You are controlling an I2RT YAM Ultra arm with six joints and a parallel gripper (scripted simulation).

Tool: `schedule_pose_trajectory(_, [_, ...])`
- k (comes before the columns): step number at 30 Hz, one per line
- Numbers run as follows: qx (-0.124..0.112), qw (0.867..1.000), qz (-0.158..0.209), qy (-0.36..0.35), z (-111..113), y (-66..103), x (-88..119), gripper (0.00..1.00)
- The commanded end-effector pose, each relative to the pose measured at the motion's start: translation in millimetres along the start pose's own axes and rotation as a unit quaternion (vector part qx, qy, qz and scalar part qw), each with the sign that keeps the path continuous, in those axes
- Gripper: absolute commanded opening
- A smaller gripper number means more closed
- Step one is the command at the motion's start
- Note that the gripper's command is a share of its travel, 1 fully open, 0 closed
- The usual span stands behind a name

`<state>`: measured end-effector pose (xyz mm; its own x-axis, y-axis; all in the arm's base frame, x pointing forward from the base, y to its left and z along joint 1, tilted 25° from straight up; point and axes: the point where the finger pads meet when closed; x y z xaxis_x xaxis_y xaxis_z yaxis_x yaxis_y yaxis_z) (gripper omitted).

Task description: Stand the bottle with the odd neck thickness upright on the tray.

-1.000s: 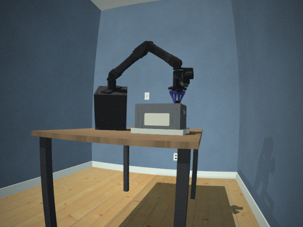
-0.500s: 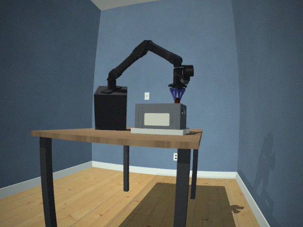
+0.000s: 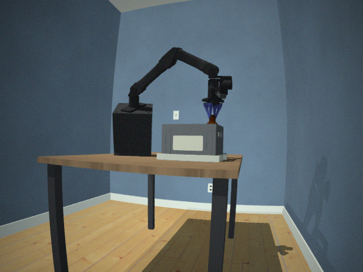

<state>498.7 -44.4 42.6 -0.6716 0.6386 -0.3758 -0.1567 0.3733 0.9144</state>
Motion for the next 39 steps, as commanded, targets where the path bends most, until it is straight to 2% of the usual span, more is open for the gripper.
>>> schedule_pose_trajectory(1, [-0.024, 0.999, -0.027, -0.002, 11.3, 38.4, -9.6, 0.0])
schedule_pose_trajectory(39, [-0.024, 0.999, -0.027, -0.002, 11.6, 42.9, -9.4, 0.0])
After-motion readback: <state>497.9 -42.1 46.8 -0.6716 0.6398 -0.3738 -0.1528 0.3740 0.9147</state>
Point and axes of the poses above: the point where the finger pads meet when closed, its own y axis back along the fingers, its own z axis across the jaws, x = y × z, and after that the axes turned 2 degrees about y, right-handed
